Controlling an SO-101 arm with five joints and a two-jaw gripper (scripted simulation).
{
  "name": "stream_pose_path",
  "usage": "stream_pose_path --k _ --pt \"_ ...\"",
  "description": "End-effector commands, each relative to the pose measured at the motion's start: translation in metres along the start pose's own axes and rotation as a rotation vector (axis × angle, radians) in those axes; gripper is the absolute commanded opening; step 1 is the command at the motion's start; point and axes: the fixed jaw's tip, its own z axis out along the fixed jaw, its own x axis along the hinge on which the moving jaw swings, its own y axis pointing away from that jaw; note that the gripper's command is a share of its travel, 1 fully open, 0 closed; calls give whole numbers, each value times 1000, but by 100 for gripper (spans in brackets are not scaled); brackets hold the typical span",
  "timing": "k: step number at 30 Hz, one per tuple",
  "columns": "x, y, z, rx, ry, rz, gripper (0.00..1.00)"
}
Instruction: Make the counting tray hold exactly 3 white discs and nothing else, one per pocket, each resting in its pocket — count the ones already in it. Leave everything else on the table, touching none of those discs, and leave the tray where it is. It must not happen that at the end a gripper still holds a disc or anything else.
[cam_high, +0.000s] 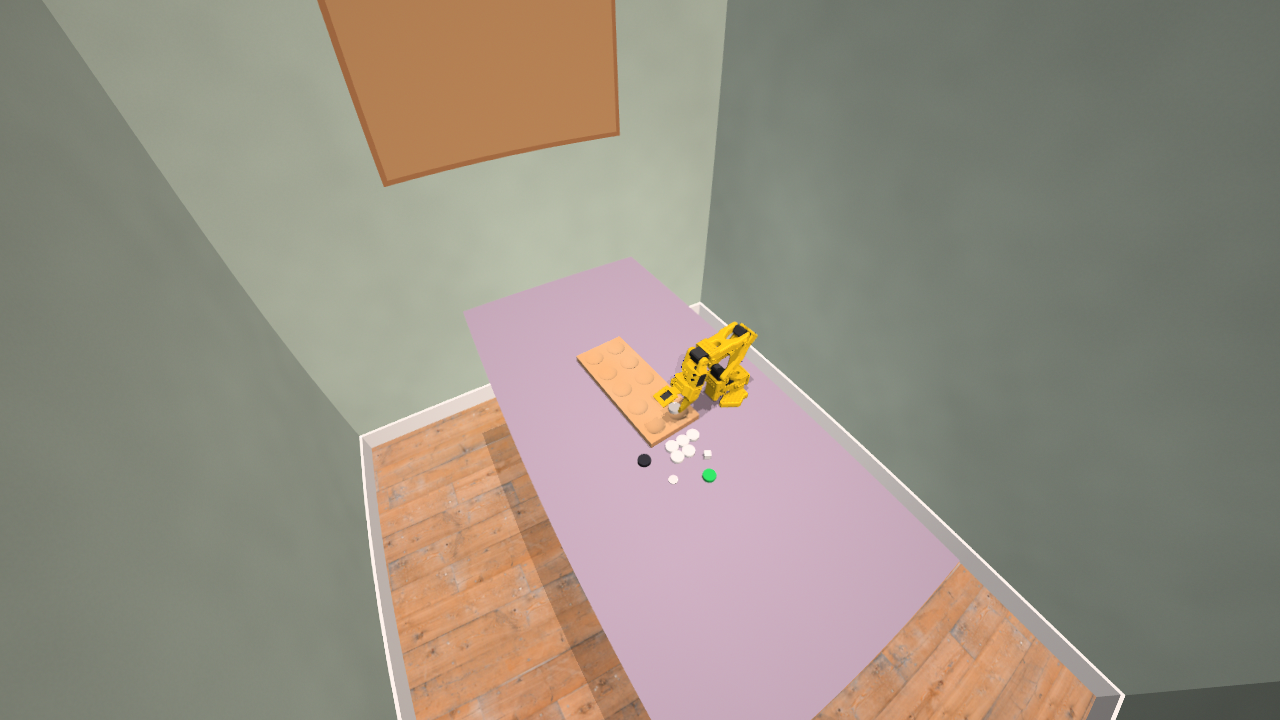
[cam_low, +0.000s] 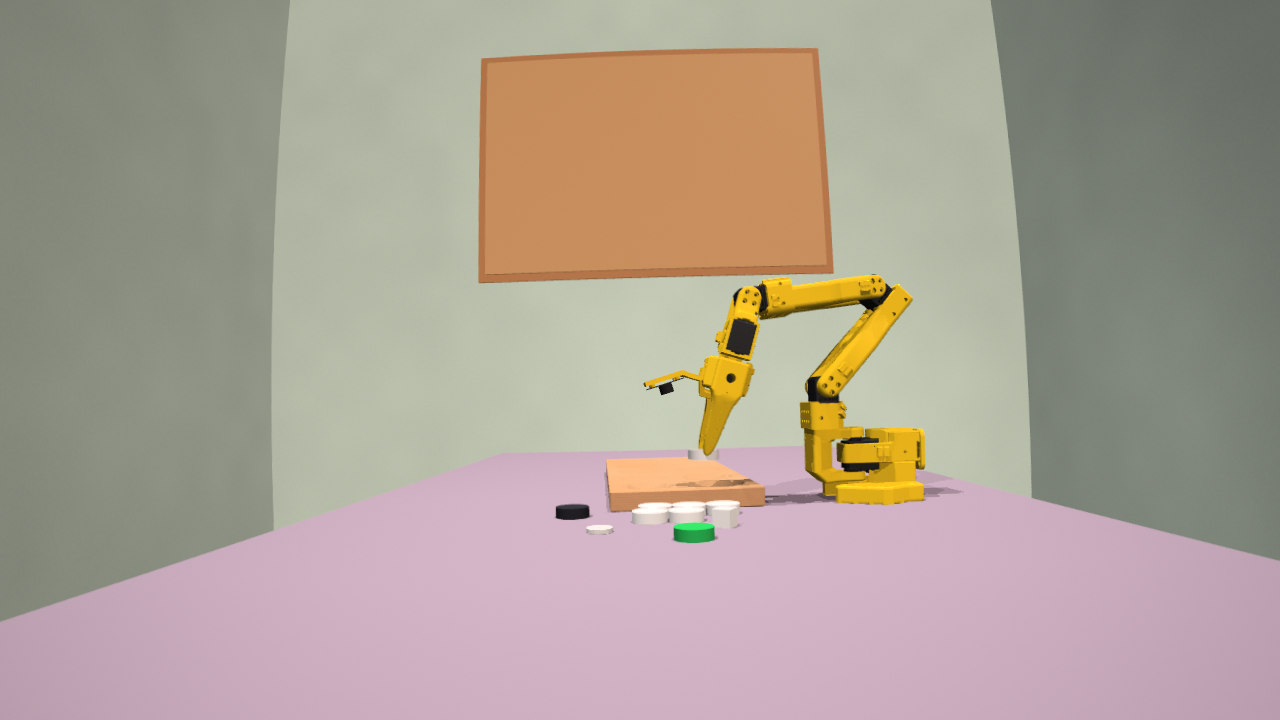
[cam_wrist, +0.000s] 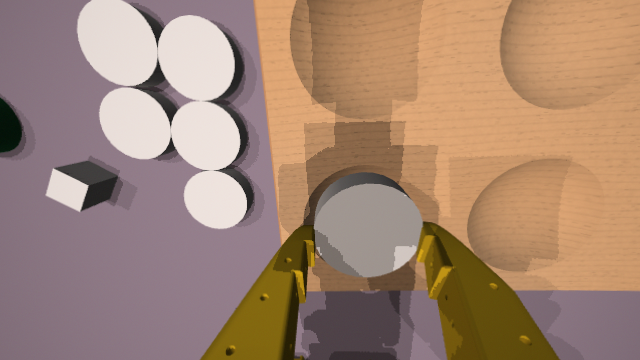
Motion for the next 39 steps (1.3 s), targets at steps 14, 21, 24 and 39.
stream_pose_path --k 14,21,24,39 --pt "5 -5 -2 10 -48 30 0" --pt "6 -5 -2 10 -48 31 0" --pt "11 -5 3 10 -8 32 0" --pt "11 -5 4 9 -7 32 0"
